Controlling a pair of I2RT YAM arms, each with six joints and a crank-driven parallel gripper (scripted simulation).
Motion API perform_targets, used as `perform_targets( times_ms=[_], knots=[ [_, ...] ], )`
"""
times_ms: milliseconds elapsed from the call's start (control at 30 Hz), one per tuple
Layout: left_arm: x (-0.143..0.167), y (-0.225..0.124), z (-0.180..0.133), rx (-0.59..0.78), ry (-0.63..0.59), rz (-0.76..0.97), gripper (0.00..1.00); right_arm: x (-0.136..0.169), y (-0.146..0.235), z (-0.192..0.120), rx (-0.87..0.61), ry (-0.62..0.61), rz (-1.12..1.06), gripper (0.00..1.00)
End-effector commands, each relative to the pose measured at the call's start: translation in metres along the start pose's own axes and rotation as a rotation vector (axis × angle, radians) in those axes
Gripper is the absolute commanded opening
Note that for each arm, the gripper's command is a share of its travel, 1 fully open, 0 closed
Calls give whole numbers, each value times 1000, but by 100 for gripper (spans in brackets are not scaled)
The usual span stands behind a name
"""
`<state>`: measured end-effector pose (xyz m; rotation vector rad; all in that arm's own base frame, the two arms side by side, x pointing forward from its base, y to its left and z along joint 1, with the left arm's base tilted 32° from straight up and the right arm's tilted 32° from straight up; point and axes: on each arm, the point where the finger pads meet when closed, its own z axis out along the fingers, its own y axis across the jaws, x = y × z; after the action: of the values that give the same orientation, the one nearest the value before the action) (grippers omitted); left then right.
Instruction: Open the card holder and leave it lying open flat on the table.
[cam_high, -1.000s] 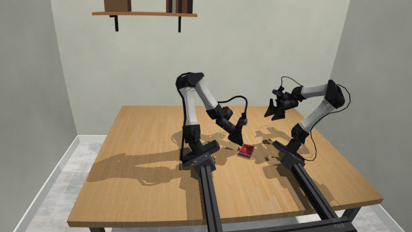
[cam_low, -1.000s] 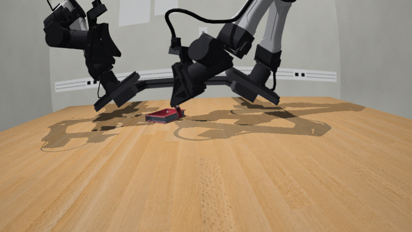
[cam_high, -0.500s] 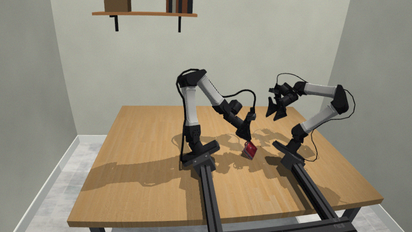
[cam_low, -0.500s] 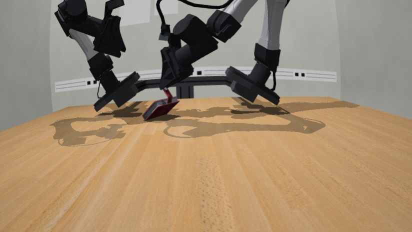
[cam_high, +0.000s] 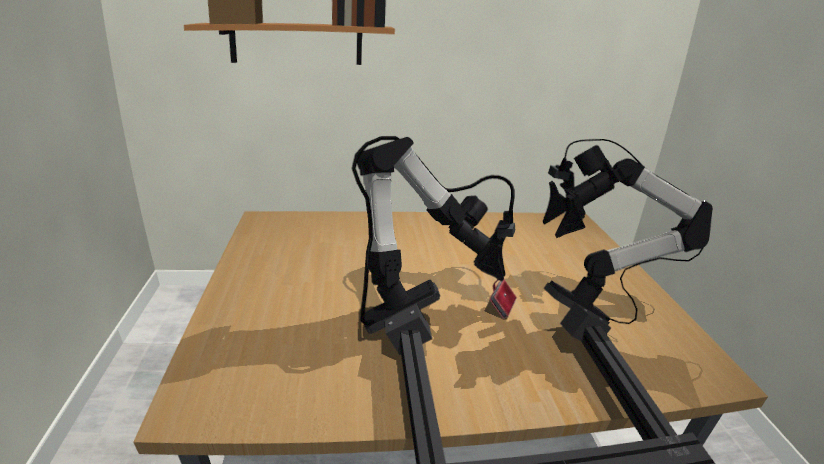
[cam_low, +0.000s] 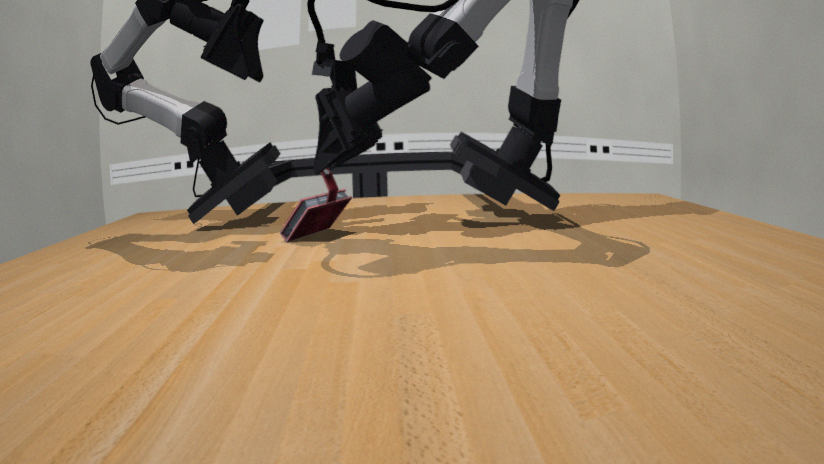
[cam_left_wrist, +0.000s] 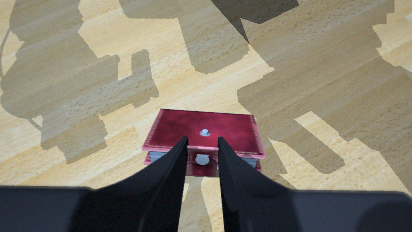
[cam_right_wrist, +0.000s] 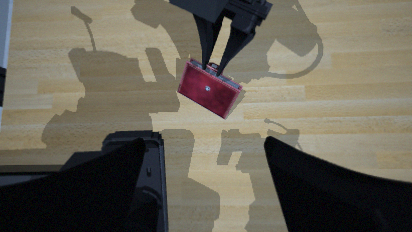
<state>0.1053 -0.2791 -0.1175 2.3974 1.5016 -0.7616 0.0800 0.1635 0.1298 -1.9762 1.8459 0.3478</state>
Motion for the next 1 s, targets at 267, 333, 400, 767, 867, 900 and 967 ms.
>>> perform_targets(
  times_ms=[267, 333, 400, 767, 867, 900, 967],
  knots=[
    [-19, 10, -7, -27, -20, 30, 17, -31, 11, -26, 205, -109, 74, 100],
    [-19, 10, -7, -27, -20, 30, 17, -35, 15, -29, 206, -135, 69, 100],
    [-19, 10, -7, -27, -20, 30, 17, -37, 18, -31, 203, -151, 62, 100],
    [-19, 10, -7, -27, -20, 30, 17, -38, 24, -31, 184, -163, 36, 100],
    [-21, 10, -4, -24, -28, 30, 17, -38, 23, -31, 185, -162, 38, 100],
    [-22, 9, -1, -21, -33, 31, 17, -38, 23, -31, 185, -162, 38, 100],
    [-29, 12, 2, -27, -51, 42, 17, -38, 23, -31, 185, -162, 38, 100]
  ],
)
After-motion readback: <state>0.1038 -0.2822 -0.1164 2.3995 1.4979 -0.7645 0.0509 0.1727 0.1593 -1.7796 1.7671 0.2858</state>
